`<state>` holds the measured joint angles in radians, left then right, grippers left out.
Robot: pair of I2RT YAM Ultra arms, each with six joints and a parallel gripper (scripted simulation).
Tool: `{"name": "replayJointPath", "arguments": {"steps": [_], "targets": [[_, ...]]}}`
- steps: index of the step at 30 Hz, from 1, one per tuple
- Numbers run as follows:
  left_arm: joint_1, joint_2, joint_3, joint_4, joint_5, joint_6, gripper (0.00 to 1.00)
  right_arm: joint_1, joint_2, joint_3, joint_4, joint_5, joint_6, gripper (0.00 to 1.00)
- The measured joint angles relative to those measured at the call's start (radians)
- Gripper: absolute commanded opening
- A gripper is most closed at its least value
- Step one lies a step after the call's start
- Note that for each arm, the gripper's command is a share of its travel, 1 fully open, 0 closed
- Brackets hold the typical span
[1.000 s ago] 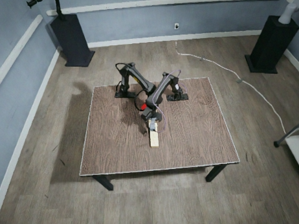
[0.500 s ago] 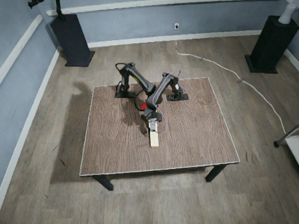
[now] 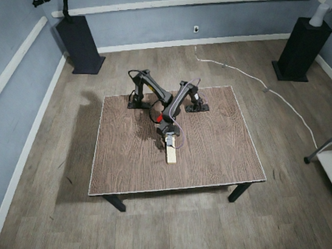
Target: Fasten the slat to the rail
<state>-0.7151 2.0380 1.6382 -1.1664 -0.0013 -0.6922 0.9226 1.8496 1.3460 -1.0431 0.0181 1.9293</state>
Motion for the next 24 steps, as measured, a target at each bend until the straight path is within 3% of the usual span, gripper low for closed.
{"name": "replayJointPath", "arguments": {"steps": [24], "targets": [[0.0, 0.011, -0.04, 0.05, 0.0, 0.0, 1.0, 0.0, 0.0, 0.0, 0.0, 0.0, 0.0, 0.34]]}}
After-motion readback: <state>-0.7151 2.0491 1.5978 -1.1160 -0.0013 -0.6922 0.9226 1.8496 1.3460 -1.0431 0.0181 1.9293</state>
